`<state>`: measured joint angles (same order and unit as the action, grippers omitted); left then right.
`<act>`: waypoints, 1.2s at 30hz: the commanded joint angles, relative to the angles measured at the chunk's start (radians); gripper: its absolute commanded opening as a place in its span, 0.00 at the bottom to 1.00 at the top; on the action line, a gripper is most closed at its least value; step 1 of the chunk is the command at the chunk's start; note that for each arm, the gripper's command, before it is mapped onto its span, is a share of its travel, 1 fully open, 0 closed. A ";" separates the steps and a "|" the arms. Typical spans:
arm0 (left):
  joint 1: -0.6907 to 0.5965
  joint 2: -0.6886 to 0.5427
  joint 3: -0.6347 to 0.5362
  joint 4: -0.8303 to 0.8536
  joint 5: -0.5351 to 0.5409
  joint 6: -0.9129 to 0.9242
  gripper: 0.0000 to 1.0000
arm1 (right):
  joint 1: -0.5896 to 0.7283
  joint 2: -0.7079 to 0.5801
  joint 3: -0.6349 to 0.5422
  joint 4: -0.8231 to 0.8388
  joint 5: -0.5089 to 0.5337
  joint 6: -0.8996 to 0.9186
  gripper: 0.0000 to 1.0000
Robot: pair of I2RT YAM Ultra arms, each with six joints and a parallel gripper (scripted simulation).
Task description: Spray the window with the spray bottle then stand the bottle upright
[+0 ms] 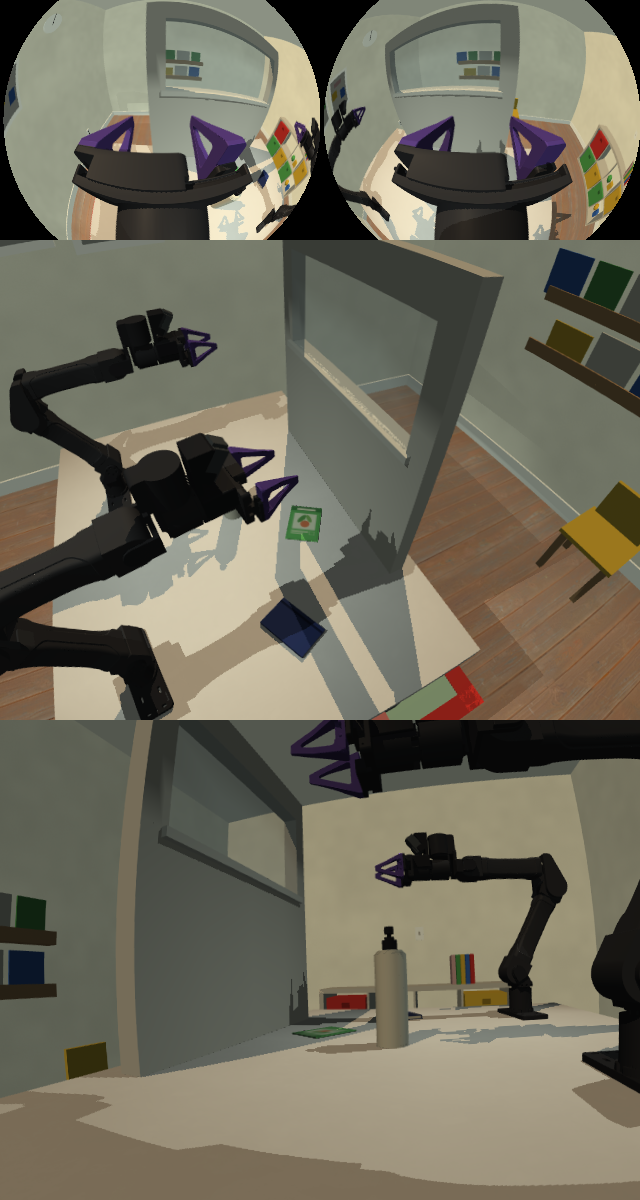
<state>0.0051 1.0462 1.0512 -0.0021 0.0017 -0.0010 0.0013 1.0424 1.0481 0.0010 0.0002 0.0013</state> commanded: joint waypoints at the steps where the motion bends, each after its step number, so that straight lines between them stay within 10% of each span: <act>1: -0.017 -0.005 -0.012 -0.012 -0.012 0.008 0.75 | -0.003 -0.005 0.017 -0.014 -0.009 0.008 0.74; 36: -0.003 0.011 0.012 -0.008 -0.002 0.005 0.75 | 0.293 0.205 0.033 -0.230 0.289 0.431 0.74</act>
<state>0.0010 1.0458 1.0485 -0.0025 -0.0017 0.0002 0.2611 1.2182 1.0508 -0.1642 0.2237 0.3439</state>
